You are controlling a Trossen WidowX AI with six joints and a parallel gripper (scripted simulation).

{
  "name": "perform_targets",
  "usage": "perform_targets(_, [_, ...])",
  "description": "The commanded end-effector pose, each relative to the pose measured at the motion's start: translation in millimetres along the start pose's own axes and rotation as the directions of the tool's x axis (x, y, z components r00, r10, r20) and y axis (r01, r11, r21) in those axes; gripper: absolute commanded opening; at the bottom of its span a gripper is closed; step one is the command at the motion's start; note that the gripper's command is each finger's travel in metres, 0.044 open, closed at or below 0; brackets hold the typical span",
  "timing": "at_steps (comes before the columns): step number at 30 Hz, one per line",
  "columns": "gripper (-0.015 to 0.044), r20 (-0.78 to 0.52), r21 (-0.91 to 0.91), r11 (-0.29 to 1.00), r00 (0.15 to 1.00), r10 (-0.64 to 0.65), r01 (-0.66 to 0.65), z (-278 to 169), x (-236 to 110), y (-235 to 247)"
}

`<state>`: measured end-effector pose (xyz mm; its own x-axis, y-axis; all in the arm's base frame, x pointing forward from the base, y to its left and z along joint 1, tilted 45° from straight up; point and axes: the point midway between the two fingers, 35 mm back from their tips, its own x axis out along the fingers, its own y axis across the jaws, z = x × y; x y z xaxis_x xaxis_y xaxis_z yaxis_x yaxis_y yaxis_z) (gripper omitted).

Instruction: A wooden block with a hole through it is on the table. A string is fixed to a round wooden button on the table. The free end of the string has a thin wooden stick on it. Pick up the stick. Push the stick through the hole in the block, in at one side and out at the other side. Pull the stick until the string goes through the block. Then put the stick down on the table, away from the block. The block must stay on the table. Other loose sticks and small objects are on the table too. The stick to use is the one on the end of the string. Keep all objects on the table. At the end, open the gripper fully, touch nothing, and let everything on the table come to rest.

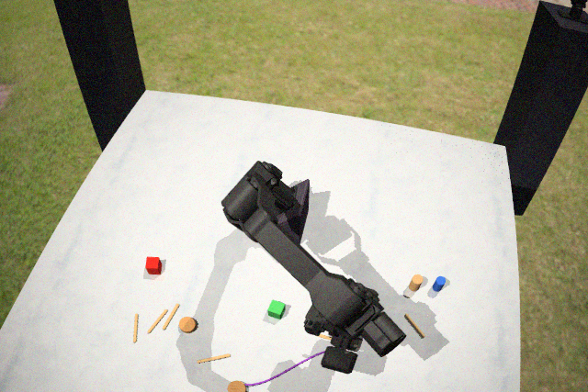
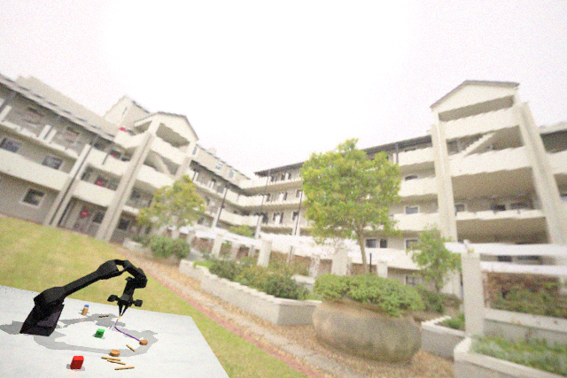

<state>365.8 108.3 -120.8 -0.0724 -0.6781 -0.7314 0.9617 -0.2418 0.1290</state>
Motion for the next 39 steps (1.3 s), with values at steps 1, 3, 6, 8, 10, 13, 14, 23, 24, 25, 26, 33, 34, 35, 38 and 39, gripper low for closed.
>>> perform_targets(1, [0.0000,-0.002,0.004,1.000,1.000,-0.004,0.004,-5.1,0.5,-0.8])
perform_targets(3, [0.0000,-0.002,0.004,1.000,1.000,-0.004,0.004,-7.6,0.5,-0.9])
perform_targets(6, [0.0000,-0.002,0.004,1.000,1.000,-0.004,0.004,-11.5,0.6,-1.2])
perform_targets(8, [0.0000,-0.003,0.004,1.000,1.000,-0.004,0.004,-14.0,0.7,-1.5])
perform_targets(10, [0.0000,-0.003,0.004,1.000,1.000,-0.004,0.004,-16.6,0.8,-1.7])
perform_targets(13, [0.0000,-0.003,0.004,1.000,1.000,-0.004,0.004,-20.3,0.9,-2.2])
perform_targets(14, [0.0000,-0.003,0.004,1.000,1.000,-0.004,0.004,-21.6,1.0,-2.3])
perform_targets(23, [0.0000,-0.008,0.004,1.000,1.000,-0.004,0.004,-27.0,1.3,-3.2])
perform_targets(24, [0.0000,-0.008,0.004,1.000,1.000,-0.004,0.004,-26.9,1.7,-3.5])
perform_targets(25, [0.0000,-0.008,0.004,1.000,1.000,-0.004,0.004,-26.7,2.3,-4.0])
perform_targets(26, [0.0000,-0.008,0.004,1.000,1.000,-0.004,0.004,-26.4,3.0,-4.7])
perform_targets(33, [0.0000,-0.007,0.004,1.000,1.000,-0.004,0.004,-24.3,8.8,-9.7])
perform_targets(34, [0.0000,-0.007,0.004,1.000,1.000,-0.004,0.004,-24.0,9.6,-10.5])
perform_targets(35, [0.0000,-0.007,0.004,1.000,1.000,-0.004,0.004,-23.7,10.4,-11.2])
perform_targets(38, [0.0000,-0.006,0.004,1.000,1.000,-0.004,0.004,-22.6,12.9,-13.5])
perform_targets(39, [0.0000,-0.006,0.004,1.000,1.000,-0.004,0.004,-22.3,13.7,-14.3])
